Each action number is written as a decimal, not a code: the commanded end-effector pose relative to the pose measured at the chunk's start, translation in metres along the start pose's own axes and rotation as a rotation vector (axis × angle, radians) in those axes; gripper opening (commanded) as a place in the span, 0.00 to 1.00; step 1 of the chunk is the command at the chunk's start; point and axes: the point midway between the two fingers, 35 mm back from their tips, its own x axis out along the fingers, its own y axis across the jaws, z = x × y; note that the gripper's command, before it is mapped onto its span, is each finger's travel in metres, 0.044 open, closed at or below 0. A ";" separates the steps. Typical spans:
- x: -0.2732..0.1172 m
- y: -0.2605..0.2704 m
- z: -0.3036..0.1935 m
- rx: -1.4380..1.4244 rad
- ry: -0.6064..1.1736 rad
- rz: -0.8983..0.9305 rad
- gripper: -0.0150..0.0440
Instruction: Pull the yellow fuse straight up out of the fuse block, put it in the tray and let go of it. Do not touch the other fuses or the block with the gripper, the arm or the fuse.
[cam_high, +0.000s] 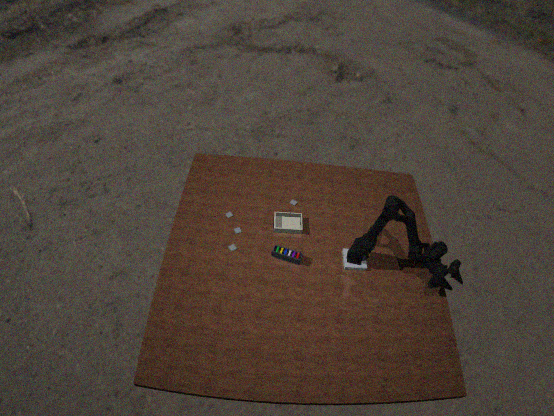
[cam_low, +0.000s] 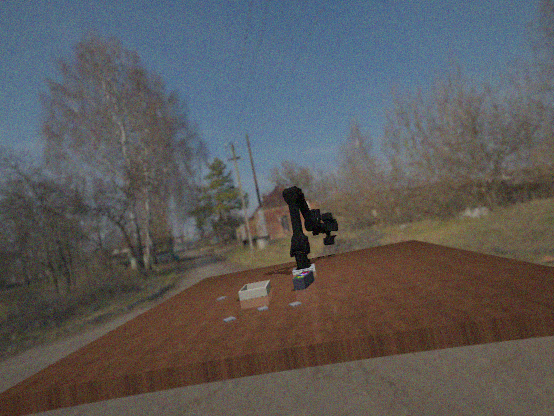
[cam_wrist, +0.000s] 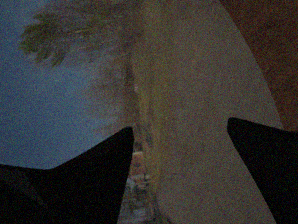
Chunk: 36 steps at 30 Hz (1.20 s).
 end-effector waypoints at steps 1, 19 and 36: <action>0.000 0.000 0.003 0.001 -0.008 0.000 0.77; -0.032 -0.033 0.279 0.147 -0.594 -0.259 0.37; -0.236 -0.101 0.465 0.521 -1.125 -0.518 0.37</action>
